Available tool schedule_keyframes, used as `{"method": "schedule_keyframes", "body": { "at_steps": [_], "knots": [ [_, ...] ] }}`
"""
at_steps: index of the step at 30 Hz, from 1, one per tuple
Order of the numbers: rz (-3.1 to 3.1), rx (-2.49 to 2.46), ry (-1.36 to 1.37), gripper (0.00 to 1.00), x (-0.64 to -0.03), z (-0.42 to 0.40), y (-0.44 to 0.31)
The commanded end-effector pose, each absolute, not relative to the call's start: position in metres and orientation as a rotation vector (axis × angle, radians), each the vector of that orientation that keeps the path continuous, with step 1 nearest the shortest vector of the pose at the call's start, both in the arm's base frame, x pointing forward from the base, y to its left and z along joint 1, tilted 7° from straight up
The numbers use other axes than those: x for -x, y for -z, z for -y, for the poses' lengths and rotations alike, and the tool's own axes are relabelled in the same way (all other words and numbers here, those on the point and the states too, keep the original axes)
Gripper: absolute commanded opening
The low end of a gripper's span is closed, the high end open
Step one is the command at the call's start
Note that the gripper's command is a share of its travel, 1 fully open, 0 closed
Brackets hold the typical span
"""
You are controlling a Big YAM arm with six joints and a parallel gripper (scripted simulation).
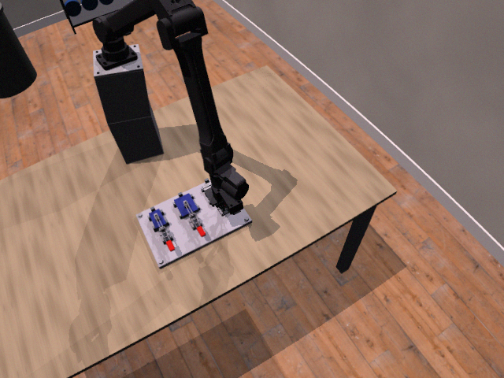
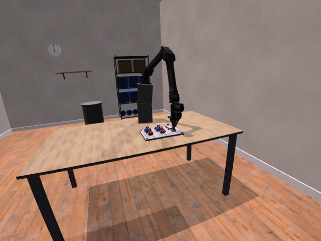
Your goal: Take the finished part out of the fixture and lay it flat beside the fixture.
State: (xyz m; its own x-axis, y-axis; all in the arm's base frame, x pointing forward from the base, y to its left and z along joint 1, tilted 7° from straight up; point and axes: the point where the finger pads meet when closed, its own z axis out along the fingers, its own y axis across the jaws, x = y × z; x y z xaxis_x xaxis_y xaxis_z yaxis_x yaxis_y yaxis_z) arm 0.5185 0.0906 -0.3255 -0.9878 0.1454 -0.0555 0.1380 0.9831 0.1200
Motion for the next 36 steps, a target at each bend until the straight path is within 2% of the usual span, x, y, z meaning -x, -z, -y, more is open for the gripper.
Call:
{"method": "schedule_keyframes", "body": {
  "at_steps": [1,36],
  "knots": [
    [-3.083,-0.218,-0.185,0.00,-0.510,-0.100,0.307],
    [-3.114,-0.218,-0.183,0.00,-0.496,-0.102,0.304]
  ]
}}
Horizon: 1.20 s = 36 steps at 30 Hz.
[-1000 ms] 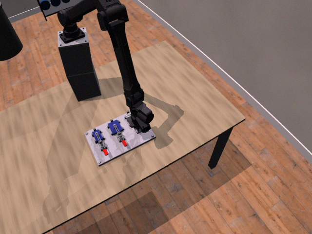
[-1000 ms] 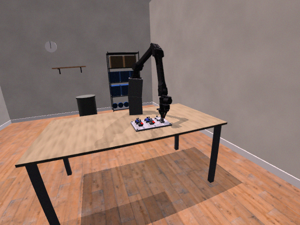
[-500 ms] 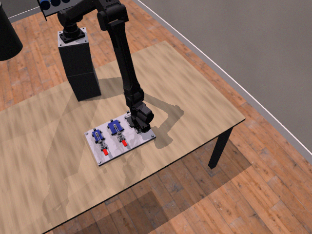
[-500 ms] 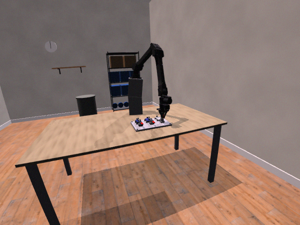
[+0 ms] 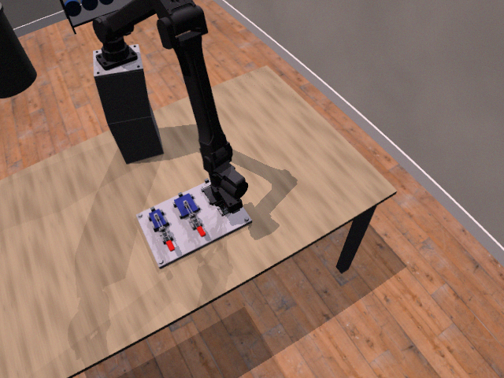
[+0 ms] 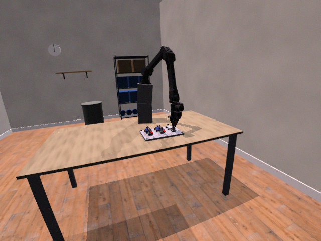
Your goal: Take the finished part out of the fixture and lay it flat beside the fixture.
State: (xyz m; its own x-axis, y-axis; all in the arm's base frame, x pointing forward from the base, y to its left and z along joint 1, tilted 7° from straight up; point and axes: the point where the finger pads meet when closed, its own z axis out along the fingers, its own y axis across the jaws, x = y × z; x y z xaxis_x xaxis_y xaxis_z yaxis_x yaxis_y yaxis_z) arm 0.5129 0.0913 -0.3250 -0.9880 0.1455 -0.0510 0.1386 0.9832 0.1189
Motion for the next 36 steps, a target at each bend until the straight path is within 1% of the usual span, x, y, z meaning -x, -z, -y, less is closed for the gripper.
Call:
{"method": "schedule_keyframes", "body": {
  "at_steps": [1,36],
  "knots": [
    [-3.116,-0.218,-0.183,0.00,-0.495,-0.102,0.303],
    [-3.158,-0.216,-0.183,0.00,-0.480,-0.103,0.297]
  ]
}}
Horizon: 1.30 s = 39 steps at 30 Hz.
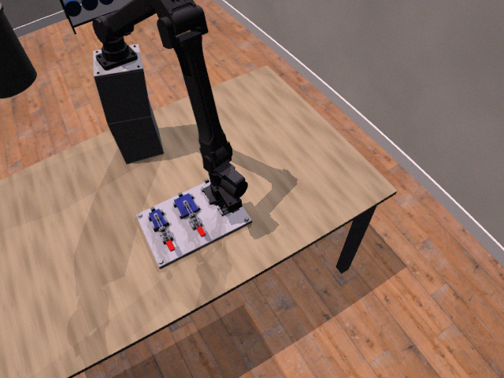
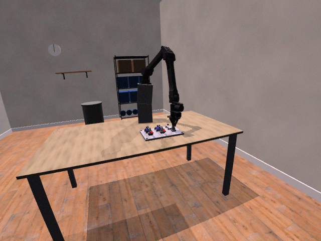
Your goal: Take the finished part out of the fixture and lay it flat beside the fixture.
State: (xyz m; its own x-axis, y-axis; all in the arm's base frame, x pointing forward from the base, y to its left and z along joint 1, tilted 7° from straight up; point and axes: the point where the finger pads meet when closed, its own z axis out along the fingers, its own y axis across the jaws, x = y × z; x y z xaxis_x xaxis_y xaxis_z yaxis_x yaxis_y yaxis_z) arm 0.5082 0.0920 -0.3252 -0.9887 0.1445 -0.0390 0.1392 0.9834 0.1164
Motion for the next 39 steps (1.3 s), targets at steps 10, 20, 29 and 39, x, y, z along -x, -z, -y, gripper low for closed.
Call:
{"method": "schedule_keyframes", "body": {
  "at_steps": [10,20,29,39],
  "knots": [
    [-3.166,-0.216,-0.183,0.00,-0.4773,-0.1034,0.2954],
    [-3.171,-0.215,-0.183,0.00,-0.4754,-0.1034,0.2937],
    [-3.175,-0.214,-0.183,0.00,-0.4736,-0.1035,0.2921],
    [-3.175,-0.214,-0.183,0.00,-0.4736,-0.1035,0.2921]
  ]
}}
